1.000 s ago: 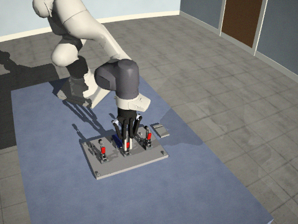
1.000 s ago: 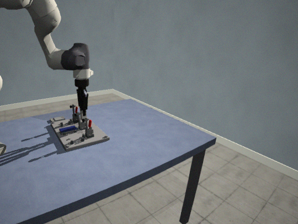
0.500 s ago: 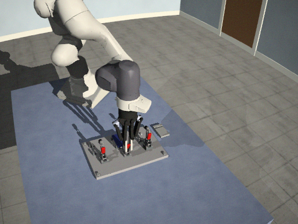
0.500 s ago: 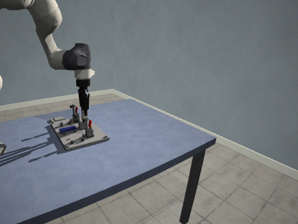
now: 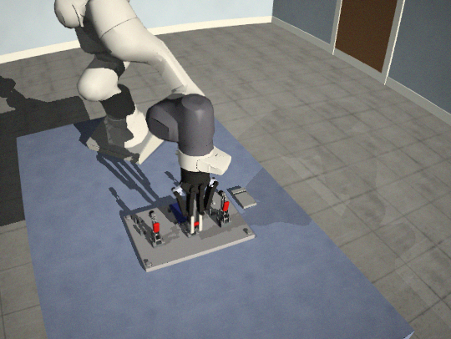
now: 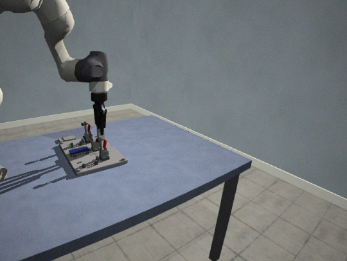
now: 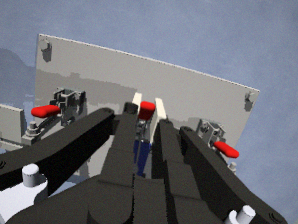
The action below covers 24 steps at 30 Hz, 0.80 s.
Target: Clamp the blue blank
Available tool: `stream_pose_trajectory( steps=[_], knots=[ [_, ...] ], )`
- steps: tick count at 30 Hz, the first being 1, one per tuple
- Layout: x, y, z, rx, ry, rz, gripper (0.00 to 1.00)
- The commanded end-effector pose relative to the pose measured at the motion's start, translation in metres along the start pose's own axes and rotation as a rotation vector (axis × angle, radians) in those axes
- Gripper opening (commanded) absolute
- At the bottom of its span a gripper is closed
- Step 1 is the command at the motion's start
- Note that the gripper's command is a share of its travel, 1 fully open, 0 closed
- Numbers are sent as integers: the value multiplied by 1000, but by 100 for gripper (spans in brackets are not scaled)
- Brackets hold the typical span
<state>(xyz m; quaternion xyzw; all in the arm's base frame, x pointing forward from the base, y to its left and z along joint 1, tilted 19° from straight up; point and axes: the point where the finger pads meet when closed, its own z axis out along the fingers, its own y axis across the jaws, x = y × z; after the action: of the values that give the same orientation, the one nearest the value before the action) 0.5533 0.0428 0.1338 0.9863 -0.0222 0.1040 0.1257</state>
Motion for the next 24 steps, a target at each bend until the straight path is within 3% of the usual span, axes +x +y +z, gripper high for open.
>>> stream_pose_trajectory(
  steps=[1, 24],
  knots=[
    [5, 0, 2, 5, 8, -12, 0],
    [19, 0, 13, 5, 8, -12, 0]
  ],
)
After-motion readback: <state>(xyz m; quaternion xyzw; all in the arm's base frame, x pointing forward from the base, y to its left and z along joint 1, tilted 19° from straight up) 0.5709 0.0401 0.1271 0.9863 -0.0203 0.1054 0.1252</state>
